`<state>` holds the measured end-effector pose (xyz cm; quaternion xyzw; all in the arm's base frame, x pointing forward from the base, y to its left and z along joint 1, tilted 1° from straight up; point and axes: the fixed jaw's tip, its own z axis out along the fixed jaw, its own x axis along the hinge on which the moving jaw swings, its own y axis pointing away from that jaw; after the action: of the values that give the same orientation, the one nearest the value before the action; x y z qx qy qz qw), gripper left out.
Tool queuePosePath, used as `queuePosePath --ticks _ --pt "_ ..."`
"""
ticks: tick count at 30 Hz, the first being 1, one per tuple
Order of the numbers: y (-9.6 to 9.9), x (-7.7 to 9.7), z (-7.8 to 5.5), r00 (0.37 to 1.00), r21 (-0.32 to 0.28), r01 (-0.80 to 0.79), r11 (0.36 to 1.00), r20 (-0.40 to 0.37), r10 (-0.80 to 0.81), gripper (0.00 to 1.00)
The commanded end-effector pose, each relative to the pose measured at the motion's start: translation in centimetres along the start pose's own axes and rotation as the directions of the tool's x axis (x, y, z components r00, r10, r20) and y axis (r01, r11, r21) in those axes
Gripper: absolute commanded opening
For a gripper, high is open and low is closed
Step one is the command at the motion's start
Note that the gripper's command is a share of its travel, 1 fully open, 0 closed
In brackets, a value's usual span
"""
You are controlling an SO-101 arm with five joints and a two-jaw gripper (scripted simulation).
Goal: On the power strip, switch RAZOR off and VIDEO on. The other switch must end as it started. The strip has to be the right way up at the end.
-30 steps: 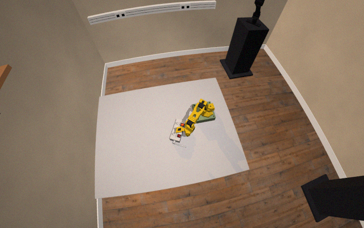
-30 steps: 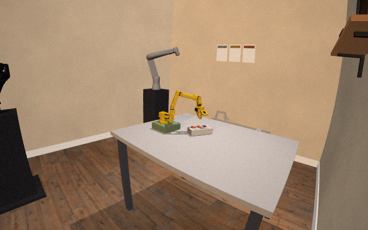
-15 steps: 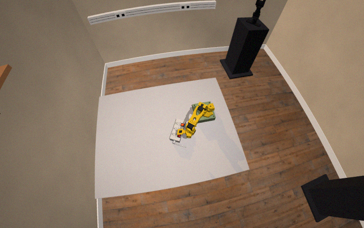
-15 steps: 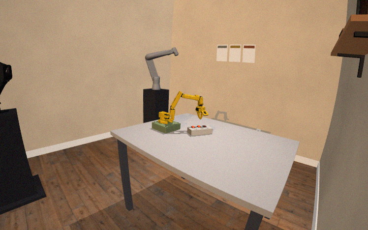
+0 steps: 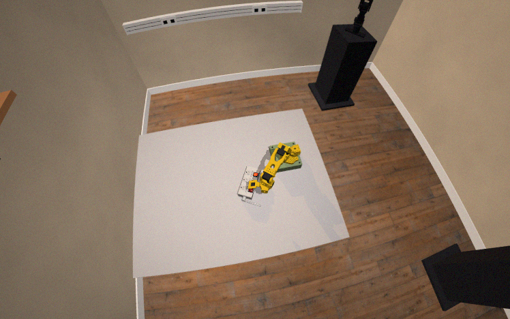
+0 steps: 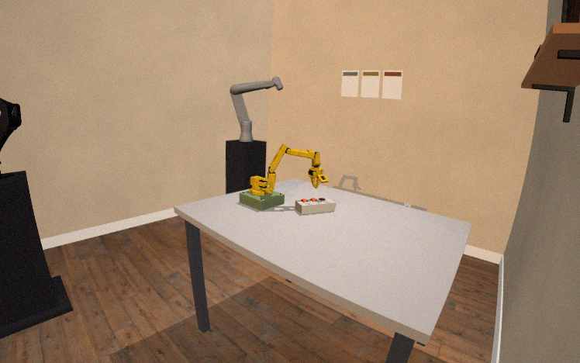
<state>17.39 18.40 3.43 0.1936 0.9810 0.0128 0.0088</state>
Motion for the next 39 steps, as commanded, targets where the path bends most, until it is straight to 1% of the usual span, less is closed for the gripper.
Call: queuePosePath --ticks 1,24,39 --pt "-0.14 0.30 0.52 1.000 0.019 -0.001 1.000 -0.009 0.001 0.00" --pt "-0.35 0.50 1.02 1.000 0.019 0.004 1.000 -0.009 -0.004 0.00" --pt "-0.27 0.47 0.78 1.000 0.019 0.004 1.000 -0.009 -0.004 0.00"
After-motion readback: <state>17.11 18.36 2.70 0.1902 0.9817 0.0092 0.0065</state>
